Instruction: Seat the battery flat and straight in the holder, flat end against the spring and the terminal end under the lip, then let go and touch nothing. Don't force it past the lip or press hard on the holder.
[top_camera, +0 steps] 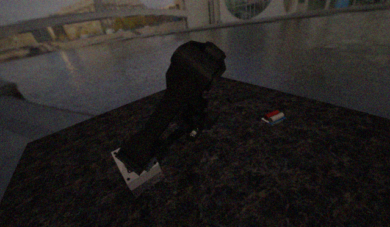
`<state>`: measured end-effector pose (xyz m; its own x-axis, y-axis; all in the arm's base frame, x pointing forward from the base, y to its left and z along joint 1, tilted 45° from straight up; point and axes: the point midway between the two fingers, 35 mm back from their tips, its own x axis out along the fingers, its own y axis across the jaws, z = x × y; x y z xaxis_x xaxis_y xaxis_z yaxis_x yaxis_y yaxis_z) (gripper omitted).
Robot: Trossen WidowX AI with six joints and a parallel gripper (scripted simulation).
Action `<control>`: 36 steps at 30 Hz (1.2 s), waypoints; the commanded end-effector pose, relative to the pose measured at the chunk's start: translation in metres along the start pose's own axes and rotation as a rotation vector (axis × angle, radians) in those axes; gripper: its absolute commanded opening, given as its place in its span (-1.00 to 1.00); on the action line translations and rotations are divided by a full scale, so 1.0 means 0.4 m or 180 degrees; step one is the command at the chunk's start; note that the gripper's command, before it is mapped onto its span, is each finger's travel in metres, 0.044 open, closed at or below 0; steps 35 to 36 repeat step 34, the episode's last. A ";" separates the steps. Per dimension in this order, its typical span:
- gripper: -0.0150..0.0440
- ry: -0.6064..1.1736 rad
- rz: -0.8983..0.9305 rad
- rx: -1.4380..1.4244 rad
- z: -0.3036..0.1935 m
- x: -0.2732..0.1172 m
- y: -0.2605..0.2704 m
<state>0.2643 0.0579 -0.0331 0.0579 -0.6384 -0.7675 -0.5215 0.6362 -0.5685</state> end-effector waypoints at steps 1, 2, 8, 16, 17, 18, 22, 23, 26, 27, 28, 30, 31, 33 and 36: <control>0.11 -0.0020 0.0017 0.0021 0.004 -0.008 0.002; 0.19 -0.0004 0.0001 0.0002 0.001 -0.005 0.000; 0.73 -0.0020 0.0023 0.0012 0.004 -0.131 0.013; 1.00 -0.0021 0.0026 0.0018 -0.005 -0.190 0.019; 1.00 -0.0021 0.0026 0.0018 -0.005 -0.190 0.019; 1.00 -0.0021 0.0026 0.0018 -0.005 -0.190 0.019; 1.00 -0.0021 0.0026 0.0018 -0.005 -0.190 0.019; 1.00 -0.0021 0.0026 0.0018 -0.005 -0.190 0.019; 1.00 -0.0021 0.0026 0.0018 -0.005 -0.190 0.019; 1.00 -0.0021 0.0026 0.0018 -0.005 -0.190 0.019; 1.00 -0.0021 0.0026 0.0018 -0.005 -0.190 0.019; 1.00 -0.0021 0.0026 0.0018 -0.005 -0.190 0.019; 1.00 -0.0021 0.0026 0.0018 -0.005 -0.190 0.019; 1.00 -0.0021 0.0026 0.0018 -0.005 -0.190 0.019; 1.00 -0.0021 0.0026 0.0018 -0.005 -0.190 0.019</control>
